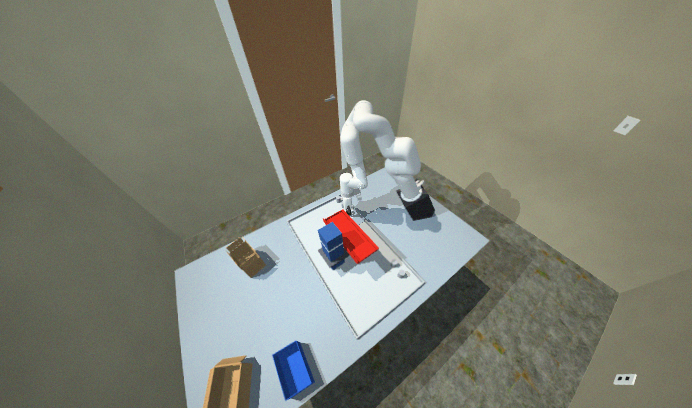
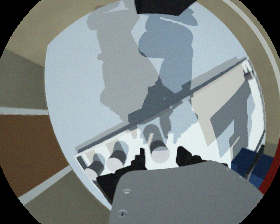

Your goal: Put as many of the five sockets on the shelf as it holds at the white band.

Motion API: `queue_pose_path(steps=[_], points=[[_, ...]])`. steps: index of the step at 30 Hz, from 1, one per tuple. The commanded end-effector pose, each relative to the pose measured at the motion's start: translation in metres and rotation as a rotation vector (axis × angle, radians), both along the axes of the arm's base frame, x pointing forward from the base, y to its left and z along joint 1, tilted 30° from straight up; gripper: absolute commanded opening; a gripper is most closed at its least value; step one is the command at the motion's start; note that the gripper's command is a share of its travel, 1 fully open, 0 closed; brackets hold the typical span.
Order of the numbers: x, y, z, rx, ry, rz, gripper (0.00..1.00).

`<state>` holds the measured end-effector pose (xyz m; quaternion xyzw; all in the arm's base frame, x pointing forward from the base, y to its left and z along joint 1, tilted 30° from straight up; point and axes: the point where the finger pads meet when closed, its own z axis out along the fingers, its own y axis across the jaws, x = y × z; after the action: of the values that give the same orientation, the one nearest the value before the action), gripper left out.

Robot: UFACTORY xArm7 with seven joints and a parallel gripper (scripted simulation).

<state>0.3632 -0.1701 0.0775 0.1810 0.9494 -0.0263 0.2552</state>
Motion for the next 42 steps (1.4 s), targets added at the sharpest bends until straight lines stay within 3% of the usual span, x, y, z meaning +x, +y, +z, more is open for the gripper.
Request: queue_pose_path(steps=[1, 42], points=[[0.001, -0.001, -0.001, 0.011, -0.013, 0.008, 0.61], [0.013, -0.003, -0.02, 0.011, -0.013, 0.008, 0.61]])
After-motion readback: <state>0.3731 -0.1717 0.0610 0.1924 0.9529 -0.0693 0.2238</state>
